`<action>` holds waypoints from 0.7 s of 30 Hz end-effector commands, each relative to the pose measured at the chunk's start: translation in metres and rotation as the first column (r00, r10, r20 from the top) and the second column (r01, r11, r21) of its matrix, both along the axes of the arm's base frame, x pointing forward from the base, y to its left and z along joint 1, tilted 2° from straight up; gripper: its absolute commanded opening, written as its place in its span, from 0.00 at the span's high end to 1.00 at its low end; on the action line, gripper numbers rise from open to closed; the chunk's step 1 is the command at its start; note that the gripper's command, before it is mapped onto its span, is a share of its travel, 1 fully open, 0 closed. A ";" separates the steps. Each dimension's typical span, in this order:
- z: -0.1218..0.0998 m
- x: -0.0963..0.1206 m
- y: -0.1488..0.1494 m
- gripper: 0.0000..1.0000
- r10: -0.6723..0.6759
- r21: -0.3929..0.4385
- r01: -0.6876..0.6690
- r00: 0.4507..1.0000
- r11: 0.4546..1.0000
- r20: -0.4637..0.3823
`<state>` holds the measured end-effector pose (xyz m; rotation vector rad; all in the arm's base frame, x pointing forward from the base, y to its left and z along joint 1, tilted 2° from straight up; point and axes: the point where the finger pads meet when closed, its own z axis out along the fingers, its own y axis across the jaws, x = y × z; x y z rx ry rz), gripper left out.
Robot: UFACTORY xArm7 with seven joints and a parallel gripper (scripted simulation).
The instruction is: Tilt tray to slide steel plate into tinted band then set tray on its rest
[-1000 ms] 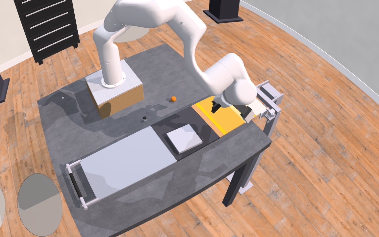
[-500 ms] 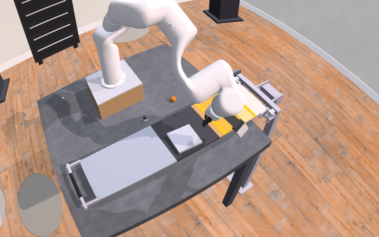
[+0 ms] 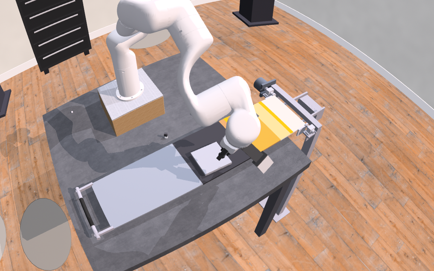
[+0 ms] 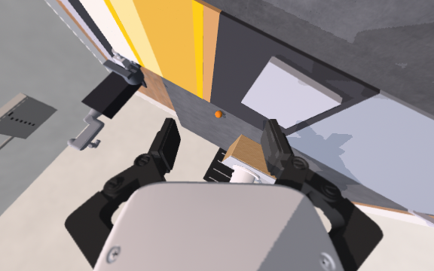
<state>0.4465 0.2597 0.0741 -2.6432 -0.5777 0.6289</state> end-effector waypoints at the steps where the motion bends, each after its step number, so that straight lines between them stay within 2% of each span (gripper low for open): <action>1: 0.000 0.016 -0.022 0.00 -0.017 0.002 0.017 0.999 1.000 0.041; 11: -0.002 0.030 -0.049 0.00 -0.036 -0.004 0.036 0.996 0.999 0.078; 12: -0.003 0.046 -0.090 0.00 -0.060 -0.016 0.063 0.990 0.998 0.130; 21: -0.003 0.060 -0.128 0.00 -0.081 -0.027 0.087 0.981 0.996 0.176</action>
